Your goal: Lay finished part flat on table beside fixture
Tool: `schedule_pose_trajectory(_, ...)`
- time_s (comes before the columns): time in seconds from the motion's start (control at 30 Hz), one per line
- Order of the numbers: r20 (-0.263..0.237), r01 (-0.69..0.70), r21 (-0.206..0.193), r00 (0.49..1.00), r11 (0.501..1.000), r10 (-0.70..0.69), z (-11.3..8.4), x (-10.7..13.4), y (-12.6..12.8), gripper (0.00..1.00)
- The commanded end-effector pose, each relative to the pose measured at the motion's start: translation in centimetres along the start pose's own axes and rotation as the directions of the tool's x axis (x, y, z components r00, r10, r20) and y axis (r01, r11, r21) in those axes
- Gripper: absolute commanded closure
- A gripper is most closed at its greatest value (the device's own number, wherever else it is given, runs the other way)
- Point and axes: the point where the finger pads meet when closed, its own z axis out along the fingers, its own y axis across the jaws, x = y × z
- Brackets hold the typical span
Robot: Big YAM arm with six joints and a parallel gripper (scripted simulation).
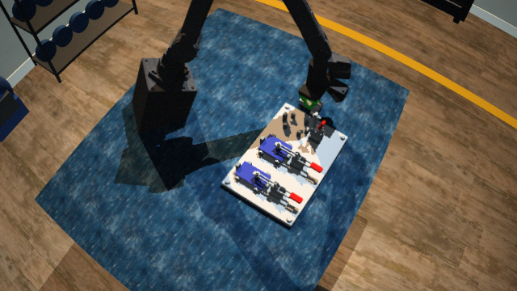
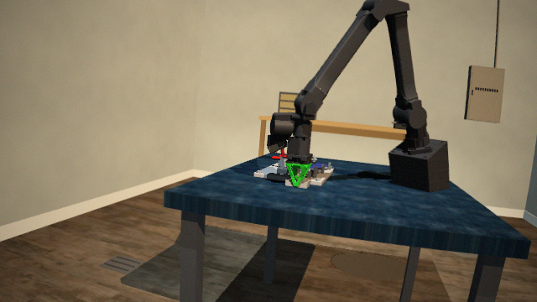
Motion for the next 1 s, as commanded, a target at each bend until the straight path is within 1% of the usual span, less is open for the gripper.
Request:
schedule_pose_trajectory(0.0, 0.047, 0.009, -0.028, 0.999, 1.000, -0.007, -0.93, -2.28, 1.88, 1.00)
schedule_pose_trajectory(0.97, 0.047, 0.011, -0.028, 0.999, 1.000, -0.010, -1.16, -2.16, 1.84, 1.00)
